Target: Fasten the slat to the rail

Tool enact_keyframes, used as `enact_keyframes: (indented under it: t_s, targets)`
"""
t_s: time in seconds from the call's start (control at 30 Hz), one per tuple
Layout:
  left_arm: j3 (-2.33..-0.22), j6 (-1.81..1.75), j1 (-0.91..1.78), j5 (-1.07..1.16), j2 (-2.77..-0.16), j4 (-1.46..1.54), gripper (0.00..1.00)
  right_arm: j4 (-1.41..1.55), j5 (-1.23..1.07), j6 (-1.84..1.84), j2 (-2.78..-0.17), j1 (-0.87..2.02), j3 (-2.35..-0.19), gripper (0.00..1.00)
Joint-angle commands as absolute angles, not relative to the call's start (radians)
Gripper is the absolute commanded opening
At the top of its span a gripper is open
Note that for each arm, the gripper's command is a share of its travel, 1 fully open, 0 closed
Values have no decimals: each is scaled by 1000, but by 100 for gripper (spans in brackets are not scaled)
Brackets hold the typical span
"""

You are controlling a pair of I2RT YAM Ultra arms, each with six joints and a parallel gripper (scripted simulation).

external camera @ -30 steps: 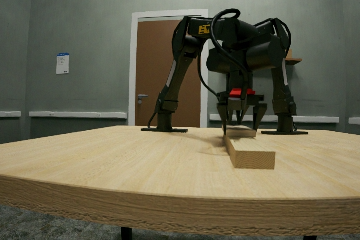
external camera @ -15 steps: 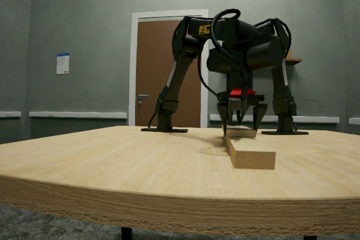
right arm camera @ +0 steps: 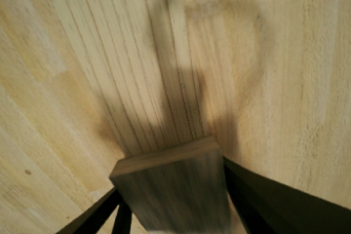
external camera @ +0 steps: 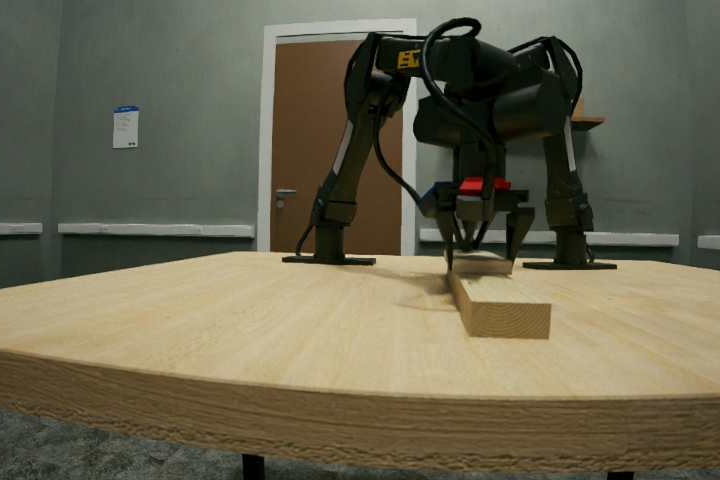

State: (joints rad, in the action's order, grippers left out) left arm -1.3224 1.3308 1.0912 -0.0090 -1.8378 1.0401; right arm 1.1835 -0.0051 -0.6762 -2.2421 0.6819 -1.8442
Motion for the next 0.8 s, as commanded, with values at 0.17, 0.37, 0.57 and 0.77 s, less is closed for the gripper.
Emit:
enact_keyframes:
  t_s: [0.17,0.37,0.57,0.77]
  targets:
    - [-1342,841,1091,8,-1835,1058,34,1183,-4,-675,-2232,682,-1849,72]
    - [-1345,580,1091,9,-1836,1062,34,1183,-4,-675,-2232,682,-1849,72]
    - [-1349,298,1091,9,-1836,1067,34,1183,-4,-675,-2232,682,-1849,72]
    - [-1353,14,1090,9,-1838,1072,34,1183,-4,-675,-2232,682,-1849,72]
